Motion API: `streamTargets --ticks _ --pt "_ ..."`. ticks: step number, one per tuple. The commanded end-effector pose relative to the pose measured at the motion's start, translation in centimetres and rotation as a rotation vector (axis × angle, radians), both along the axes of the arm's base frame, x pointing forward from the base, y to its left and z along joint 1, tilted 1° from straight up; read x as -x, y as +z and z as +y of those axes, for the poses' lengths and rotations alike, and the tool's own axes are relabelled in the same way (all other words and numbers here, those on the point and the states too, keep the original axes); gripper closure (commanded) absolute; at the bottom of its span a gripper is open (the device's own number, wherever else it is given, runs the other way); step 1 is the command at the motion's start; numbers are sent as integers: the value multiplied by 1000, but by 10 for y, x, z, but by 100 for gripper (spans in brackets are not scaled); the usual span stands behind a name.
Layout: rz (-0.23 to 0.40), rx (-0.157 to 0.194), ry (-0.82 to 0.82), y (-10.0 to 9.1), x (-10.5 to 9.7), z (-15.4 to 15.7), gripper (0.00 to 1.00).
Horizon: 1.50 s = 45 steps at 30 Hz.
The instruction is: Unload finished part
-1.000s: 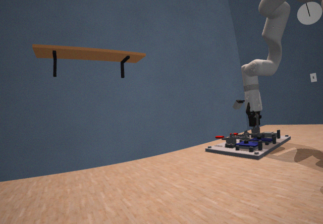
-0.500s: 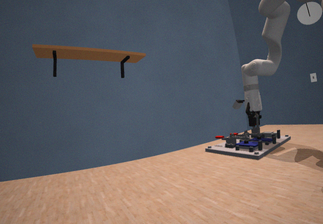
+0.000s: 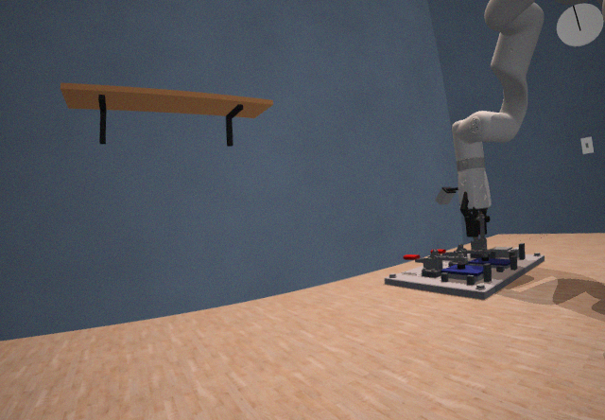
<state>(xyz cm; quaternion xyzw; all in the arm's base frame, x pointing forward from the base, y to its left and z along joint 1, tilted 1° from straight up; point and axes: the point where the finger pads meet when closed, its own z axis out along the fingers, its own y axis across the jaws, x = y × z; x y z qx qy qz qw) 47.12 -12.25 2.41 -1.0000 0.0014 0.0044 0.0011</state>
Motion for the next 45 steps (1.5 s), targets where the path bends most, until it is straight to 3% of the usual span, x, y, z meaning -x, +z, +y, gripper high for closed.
streamTargets --ticks 1,6,19,41,42,45 --pt "-4 1 0 4 -2 0 53" --pt "-4 1 0 10 -2 0 53" --pt "-4 1 0 45 -2 0 53" --pt "-4 1 0 51 -2 0 53" --pt "-4 1 0 51 -2 0 0" --pt "-4 1 0 51 -2 0 0"
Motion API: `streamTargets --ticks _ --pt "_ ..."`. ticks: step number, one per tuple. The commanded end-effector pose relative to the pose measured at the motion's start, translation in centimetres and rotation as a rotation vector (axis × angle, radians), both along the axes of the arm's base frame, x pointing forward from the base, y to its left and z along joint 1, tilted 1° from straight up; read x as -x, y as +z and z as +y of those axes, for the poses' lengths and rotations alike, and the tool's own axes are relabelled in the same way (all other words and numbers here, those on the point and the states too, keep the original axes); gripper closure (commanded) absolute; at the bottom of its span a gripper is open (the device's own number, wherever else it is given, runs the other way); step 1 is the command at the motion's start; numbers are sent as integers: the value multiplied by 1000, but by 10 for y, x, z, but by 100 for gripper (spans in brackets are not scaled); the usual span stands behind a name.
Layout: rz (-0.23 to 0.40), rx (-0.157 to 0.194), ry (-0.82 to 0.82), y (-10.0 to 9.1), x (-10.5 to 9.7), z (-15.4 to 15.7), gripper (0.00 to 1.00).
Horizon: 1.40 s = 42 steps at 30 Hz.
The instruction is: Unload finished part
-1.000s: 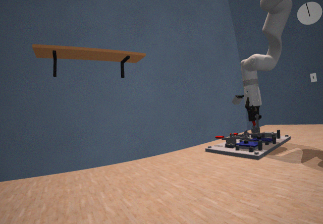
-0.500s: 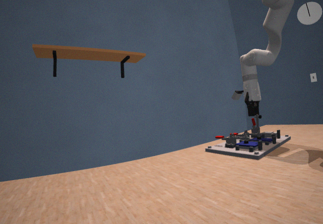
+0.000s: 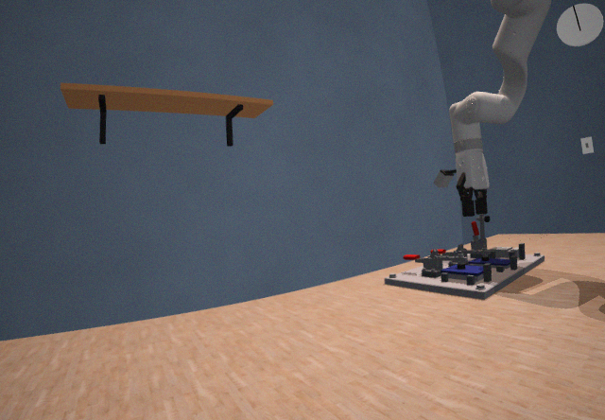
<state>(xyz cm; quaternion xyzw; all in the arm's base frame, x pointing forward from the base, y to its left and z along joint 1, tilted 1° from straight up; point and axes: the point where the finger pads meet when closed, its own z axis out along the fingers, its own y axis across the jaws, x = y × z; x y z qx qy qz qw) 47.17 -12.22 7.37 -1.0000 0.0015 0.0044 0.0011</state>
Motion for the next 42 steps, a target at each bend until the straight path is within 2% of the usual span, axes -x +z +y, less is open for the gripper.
streamTargets --ticks 1,17,30,42 --pt "-4 1 0 1 -1 0 0" --pt "-4 1 0 -11 -1 0 0" --pt "-4 1 0 -12 0 0 0" --pt "-4 1 0 -12 23 0 0"
